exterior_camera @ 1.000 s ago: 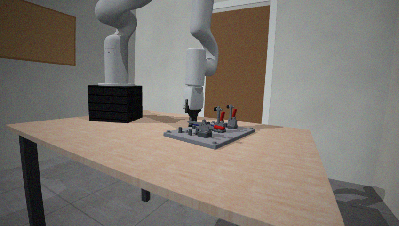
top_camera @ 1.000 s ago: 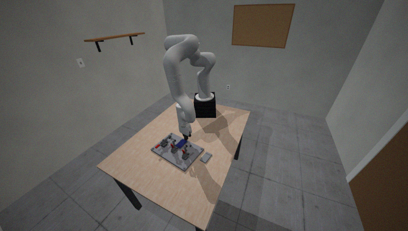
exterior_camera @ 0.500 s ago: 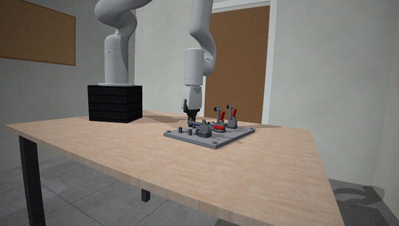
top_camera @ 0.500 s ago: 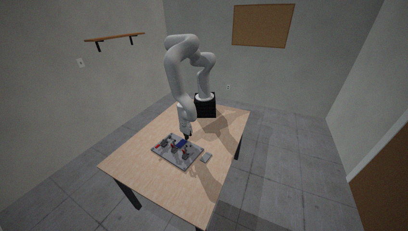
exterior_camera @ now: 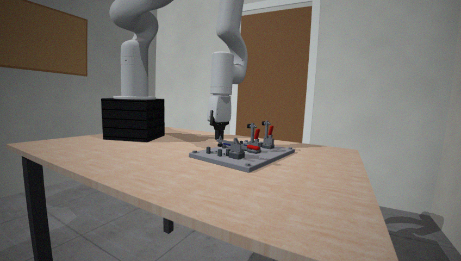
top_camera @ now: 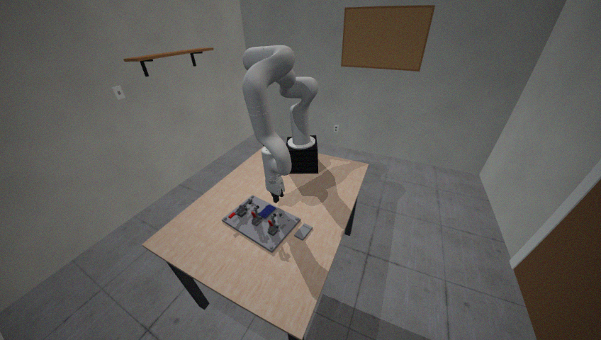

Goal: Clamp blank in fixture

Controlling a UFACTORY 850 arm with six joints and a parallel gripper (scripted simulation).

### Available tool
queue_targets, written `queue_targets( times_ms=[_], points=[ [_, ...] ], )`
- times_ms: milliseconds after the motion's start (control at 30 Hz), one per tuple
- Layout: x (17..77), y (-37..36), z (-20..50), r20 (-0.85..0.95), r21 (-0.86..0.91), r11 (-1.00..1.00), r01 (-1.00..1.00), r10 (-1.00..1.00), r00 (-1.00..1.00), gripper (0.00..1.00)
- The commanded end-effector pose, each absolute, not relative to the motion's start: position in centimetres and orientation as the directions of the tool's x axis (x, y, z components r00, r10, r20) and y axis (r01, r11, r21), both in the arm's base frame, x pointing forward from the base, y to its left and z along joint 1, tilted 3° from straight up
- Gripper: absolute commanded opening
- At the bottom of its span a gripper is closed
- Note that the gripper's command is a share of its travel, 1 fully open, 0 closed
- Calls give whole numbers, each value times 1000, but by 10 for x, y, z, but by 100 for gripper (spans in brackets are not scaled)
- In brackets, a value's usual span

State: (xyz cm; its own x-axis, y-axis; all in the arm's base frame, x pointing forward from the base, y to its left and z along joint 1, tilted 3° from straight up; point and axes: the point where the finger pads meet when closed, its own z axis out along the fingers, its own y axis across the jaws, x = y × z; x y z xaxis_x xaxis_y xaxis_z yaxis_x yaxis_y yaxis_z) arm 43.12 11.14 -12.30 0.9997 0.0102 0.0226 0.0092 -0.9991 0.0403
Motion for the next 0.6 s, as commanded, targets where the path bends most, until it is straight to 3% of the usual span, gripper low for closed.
queue_targets(
  times_ms=[0,567],
  points=[
    [432,113,-104,25,39,-999,9,10,1000,0],
    [432,113,-98,25,39,-999,9,10,1000,0]
  ],
)
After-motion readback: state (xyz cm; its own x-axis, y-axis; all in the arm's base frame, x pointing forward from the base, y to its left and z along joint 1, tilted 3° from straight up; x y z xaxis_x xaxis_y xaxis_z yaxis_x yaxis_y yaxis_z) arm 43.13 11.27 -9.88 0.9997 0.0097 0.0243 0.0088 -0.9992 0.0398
